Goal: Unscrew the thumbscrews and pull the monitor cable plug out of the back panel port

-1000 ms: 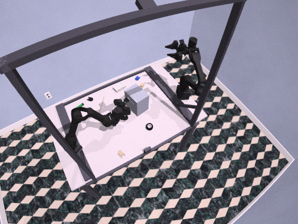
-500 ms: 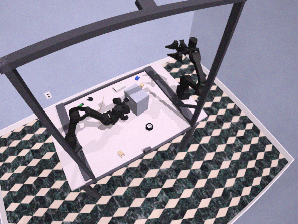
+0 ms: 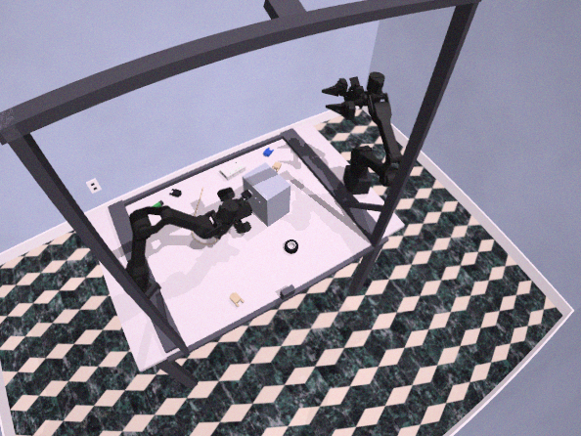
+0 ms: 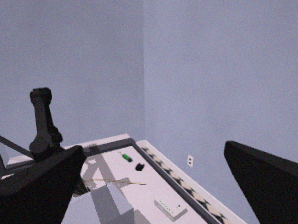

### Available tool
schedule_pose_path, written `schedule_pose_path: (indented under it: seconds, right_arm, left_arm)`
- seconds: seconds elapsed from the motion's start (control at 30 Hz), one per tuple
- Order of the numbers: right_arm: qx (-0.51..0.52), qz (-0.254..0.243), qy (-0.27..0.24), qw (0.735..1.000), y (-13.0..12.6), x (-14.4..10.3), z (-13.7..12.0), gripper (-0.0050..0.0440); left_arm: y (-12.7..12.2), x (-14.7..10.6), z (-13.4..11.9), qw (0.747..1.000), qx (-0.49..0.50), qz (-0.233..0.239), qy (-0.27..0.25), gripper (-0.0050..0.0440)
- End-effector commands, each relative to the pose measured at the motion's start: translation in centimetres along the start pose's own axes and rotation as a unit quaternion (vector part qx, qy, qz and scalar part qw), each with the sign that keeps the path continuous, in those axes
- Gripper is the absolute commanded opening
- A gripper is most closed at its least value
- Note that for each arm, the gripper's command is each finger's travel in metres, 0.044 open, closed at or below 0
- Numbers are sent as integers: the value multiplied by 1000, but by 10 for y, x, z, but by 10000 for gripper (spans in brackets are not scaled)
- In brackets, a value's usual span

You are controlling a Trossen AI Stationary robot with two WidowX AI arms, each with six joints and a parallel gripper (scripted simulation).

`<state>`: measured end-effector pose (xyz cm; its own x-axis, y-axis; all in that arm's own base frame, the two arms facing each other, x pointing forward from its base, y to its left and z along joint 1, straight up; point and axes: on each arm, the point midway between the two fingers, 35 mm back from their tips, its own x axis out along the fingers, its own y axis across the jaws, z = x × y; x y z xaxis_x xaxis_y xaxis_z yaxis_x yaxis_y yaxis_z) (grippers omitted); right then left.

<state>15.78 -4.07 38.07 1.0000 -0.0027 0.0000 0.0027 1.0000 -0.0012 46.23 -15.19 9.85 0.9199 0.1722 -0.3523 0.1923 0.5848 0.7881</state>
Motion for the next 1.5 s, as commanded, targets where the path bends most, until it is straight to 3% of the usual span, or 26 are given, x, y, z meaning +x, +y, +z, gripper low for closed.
schedule_pose_path:
  seconds: [0.0, 0.17, 1.2, 1.47]
  right_arm:
    - [-2, 1, -1, 1000, 1, 0, 3, 440]
    - [-2, 1, -1, 1000, 1, 0, 3, 440]
    - [-2, 1, -1, 1000, 1, 0, 3, 440]
    - [-2, 1, -1, 1000, 1, 0, 3, 440]
  left_arm:
    - [9, -3, 6, 1000, -22, -3, -6, 0]
    - [11, -3, 6, 998, -51, -23, -7, 0]
    - [11, -2, 6, 998, -51, -23, -7, 0]
    - [11, -2, 6, 998, -51, -23, -7, 192]
